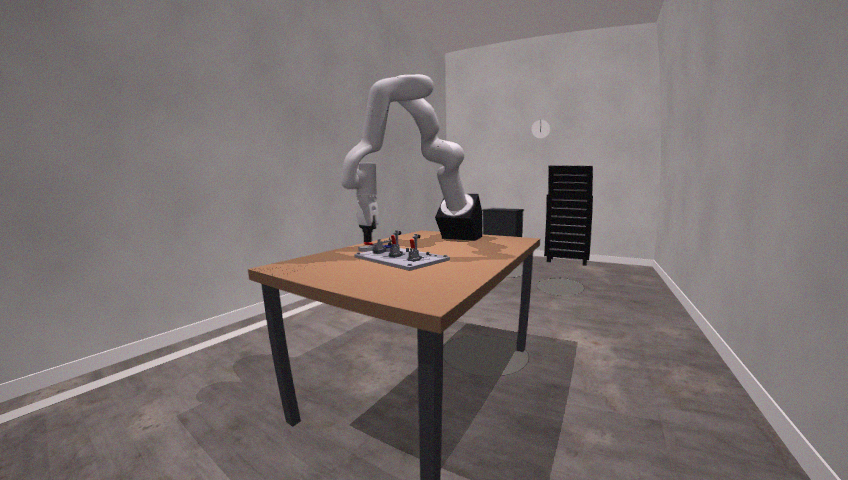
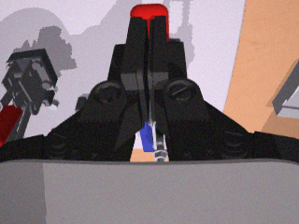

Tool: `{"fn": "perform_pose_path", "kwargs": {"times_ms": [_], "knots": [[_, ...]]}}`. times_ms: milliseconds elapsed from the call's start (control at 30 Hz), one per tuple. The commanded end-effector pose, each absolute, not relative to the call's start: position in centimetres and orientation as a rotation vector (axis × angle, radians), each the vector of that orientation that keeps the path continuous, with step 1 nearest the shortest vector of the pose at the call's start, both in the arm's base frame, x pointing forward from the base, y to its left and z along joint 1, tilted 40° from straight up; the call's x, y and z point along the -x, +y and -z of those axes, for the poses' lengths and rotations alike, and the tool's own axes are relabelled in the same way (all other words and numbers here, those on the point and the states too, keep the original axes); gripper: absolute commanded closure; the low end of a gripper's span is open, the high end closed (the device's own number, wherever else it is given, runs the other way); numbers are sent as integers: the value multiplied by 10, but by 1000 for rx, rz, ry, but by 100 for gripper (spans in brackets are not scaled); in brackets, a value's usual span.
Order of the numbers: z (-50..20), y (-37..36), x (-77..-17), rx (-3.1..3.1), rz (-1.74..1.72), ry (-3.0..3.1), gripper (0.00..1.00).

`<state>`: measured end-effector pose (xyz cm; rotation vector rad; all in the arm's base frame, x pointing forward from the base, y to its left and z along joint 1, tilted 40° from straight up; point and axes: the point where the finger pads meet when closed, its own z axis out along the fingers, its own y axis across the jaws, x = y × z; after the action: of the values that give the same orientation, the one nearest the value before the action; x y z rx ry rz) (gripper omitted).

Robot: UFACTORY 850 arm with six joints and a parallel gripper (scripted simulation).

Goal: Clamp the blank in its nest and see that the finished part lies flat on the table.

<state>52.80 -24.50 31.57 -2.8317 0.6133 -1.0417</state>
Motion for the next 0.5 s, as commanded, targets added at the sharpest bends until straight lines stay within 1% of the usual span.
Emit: {"fn": "perform_pose_path", "kwargs": {"times_ms": [0,467], "knots": [[-316,-245,-528,2831,1044,613,100],[-315,-246,-530,2831,1044,613,100]]}}
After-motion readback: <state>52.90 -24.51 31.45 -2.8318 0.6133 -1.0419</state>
